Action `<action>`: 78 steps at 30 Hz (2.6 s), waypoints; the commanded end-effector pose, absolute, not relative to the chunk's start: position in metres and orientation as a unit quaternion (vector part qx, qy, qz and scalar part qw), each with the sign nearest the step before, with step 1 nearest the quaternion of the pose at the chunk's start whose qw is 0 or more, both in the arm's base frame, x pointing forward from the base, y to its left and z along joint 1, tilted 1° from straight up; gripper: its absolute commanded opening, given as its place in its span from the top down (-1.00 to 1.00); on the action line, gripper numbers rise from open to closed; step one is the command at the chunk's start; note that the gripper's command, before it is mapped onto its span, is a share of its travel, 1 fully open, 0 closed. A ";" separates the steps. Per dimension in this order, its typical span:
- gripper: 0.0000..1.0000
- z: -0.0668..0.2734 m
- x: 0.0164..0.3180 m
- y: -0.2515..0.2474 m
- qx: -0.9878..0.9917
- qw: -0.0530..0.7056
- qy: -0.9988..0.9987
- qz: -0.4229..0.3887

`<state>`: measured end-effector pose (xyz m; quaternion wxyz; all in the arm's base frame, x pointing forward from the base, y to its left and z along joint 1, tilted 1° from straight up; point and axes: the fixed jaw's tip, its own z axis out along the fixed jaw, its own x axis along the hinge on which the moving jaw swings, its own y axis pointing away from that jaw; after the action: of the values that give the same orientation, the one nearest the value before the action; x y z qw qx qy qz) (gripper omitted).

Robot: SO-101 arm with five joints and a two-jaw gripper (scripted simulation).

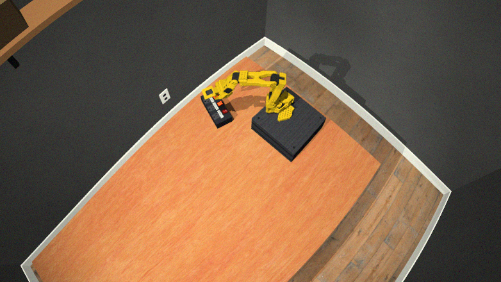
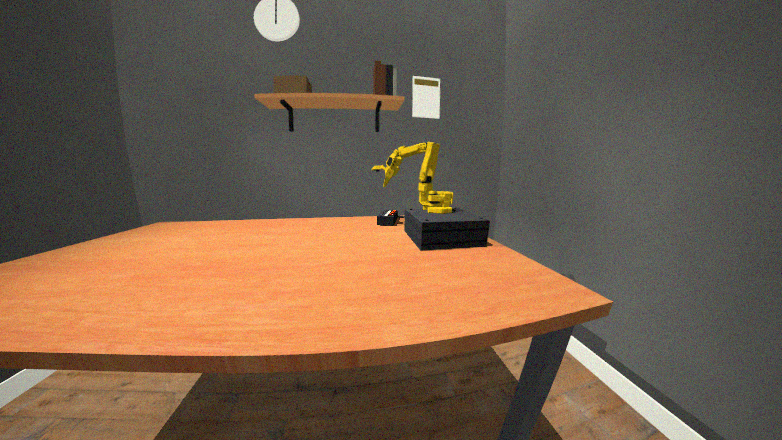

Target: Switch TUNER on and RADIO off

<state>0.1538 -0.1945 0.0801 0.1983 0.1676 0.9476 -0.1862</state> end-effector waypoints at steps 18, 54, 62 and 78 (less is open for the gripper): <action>1.00 0.068 0.146 -0.198 0.213 0.188 0.943 -0.172; 1.00 0.012 0.134 -0.206 0.227 0.177 0.941 -0.176; 1.00 0.012 0.134 -0.206 0.227 0.177 0.941 -0.176; 1.00 0.003 0.135 -0.215 0.219 0.111 0.962 -0.117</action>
<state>0.1373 -0.2112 0.0070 0.1443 0.2216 0.9532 -0.1466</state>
